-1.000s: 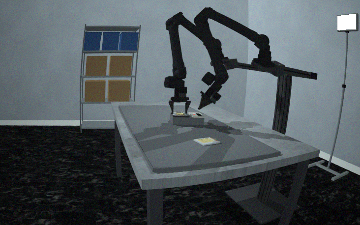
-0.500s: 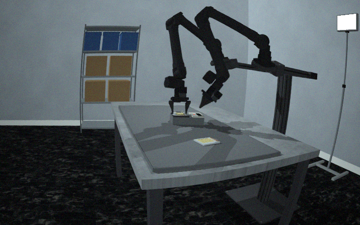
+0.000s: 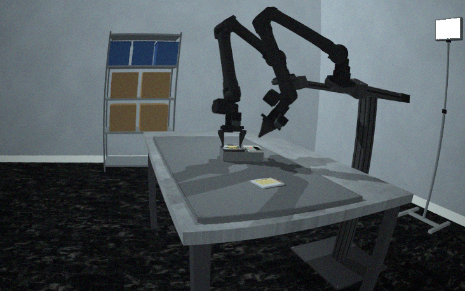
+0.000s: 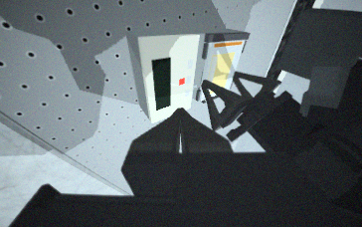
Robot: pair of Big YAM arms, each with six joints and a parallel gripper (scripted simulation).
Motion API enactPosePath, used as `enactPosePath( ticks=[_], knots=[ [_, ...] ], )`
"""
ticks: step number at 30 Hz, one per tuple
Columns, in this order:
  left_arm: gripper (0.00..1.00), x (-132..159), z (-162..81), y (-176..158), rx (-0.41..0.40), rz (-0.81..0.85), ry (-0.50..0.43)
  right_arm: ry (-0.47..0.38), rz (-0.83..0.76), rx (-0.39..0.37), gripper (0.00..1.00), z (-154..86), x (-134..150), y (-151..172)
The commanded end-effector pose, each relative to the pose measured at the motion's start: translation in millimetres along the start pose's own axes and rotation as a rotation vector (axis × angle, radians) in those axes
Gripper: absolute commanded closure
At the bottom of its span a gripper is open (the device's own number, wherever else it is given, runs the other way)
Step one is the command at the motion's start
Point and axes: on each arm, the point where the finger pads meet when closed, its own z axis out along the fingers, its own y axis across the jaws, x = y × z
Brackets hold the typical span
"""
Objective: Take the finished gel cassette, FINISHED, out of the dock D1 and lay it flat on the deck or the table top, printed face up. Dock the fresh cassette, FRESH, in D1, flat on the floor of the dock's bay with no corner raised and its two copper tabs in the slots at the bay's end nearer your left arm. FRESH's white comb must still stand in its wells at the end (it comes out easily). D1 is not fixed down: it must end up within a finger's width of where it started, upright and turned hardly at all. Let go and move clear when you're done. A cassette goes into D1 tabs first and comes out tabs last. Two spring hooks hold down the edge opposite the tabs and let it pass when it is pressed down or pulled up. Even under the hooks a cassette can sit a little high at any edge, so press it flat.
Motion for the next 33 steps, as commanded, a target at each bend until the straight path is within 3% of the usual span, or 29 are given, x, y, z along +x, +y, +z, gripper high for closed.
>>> enactPosePath(
  ticks=[1, 33],
  knots=[
    [1.00, 8, -14, -11, 0.018, -0.008, 0.017, -0.011, -0.003, 0.005, 1.00, -2, -4, -3],
    [1.00, 9, -36, -22, 0.013, -0.002, 0.015, -0.011, -0.003, 0.005, 1.00, -2, -4, -3]
  ],
)
